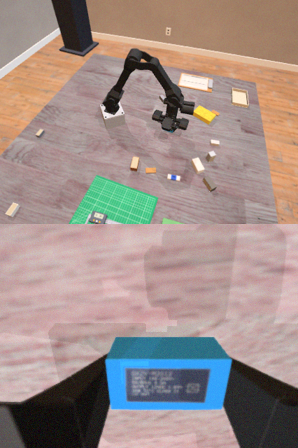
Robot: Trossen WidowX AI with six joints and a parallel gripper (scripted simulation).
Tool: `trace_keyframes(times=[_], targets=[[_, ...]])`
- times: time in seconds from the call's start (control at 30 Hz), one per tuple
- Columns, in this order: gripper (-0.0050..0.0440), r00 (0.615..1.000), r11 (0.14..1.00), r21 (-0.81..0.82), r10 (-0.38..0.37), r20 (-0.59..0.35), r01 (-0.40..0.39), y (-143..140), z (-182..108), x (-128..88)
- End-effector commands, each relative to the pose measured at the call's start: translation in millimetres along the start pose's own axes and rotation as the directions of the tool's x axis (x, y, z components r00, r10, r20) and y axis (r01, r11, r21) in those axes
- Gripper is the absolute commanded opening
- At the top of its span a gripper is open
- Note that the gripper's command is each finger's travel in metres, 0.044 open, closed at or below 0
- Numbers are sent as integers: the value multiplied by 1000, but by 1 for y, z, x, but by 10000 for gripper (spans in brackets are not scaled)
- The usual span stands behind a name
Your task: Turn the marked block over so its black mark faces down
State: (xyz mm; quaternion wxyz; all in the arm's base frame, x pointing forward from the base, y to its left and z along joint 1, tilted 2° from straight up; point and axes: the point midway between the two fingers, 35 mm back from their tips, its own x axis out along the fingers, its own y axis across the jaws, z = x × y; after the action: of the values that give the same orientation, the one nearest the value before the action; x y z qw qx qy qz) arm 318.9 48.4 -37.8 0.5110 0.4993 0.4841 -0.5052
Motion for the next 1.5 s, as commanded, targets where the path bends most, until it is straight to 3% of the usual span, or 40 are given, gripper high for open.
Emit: trace_keyframes(times=[0.0, 0.6, 0.8, 0.97, 1.13, 1.3, 1.37, 1.47], targets=[[-50, 999, 999, 2, 52, -15, -52, 12, -3, -20], [-50, 999, 999, 3, 44, 6, -44, 11, -2, -23], [-50, 998, 1000, 1, 29, 61, -29, 9, -1, -18], [-50, 980, 999, -1, 34, 195, -35, 9, 2, -19], [-50, 917, 999, -5, 35, 397, -36, 8, 6, -19], [-50, 797, 999, -8, 32, 604, -35, 7, 10, -18], [-50, 797, 999, -8, 32, 604, -35, 7, 10, -18], [-50, 719, 999, -11, 33, 694, -35, 7, 12, -17]])
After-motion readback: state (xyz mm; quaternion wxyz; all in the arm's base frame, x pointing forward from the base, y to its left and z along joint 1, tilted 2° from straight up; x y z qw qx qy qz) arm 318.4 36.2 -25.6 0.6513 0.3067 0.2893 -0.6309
